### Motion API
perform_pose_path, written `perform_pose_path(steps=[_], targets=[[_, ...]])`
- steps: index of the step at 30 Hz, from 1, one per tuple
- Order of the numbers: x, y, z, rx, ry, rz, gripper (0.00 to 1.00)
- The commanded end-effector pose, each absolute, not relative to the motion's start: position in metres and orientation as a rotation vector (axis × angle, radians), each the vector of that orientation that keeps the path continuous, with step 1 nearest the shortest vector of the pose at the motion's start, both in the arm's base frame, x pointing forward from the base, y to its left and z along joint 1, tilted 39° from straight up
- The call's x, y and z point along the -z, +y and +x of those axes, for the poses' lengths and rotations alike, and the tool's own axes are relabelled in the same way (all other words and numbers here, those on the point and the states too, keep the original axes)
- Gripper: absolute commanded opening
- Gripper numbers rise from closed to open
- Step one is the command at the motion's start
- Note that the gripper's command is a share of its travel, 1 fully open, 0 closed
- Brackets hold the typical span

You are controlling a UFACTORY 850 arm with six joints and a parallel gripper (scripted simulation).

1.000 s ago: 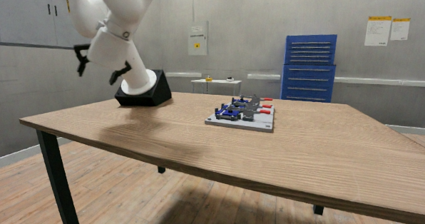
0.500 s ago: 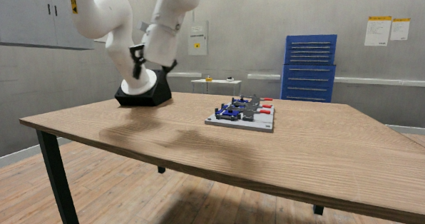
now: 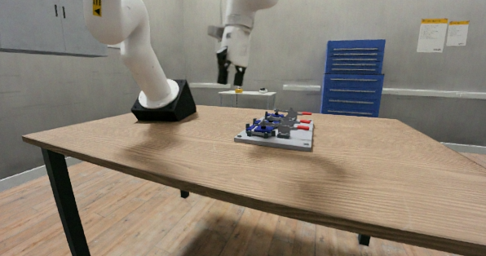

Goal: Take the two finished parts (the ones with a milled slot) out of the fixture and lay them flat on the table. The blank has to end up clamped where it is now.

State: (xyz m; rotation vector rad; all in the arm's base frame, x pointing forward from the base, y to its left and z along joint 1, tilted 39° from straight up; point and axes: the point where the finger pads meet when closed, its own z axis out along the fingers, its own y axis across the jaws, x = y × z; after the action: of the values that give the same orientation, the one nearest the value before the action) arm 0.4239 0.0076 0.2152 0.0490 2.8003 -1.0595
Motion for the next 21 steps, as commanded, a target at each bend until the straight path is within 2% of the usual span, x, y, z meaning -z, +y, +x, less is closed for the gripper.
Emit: perform_pose_path(steps=[1, 5, 6, 10, 21], targets=[[-0.191, 0.065, 0.457, 1.012, 2.782, -0.049, 1.00], [-0.183, 0.088, 0.464, 0.985, 2.773, -0.101, 1.00], [-0.169, 0.121, 0.474, 0.964, 2.766, -0.140, 1.00], [-0.153, 0.159, 0.483, 0.940, 2.758, -0.186, 1.00], [-0.152, 0.162, 0.483, 0.939, 2.758, -0.187, 1.00]])
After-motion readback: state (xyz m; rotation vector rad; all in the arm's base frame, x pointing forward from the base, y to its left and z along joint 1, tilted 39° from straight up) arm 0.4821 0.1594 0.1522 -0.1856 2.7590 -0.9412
